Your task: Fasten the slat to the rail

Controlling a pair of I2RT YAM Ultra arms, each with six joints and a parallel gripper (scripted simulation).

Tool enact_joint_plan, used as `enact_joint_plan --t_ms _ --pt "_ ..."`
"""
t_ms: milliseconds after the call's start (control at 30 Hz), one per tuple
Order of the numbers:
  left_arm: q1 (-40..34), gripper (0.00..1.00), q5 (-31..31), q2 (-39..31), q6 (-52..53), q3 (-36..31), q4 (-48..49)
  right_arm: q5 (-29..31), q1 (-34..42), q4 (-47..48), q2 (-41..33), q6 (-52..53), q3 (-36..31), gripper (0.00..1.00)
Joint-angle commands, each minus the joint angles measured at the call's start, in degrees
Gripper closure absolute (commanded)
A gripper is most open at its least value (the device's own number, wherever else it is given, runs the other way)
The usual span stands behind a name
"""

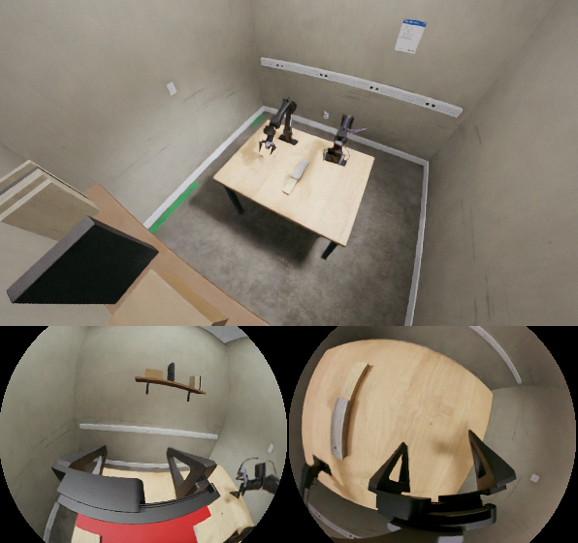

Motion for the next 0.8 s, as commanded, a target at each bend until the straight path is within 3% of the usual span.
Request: enact_joint_plan --t_ms 0,767 --pt "0.2 0.0 0.5 -1.0 0.1 -0.2 0.3 0.0 -0.2 -3.3 0.7 -4.6 0.2 0.0" --pt "0.2 0.0 0.5 -1.0 0.1 -0.2 0.3 -0.1 -0.6 -20.2 8.8 -29.1 -0.6 0.0"
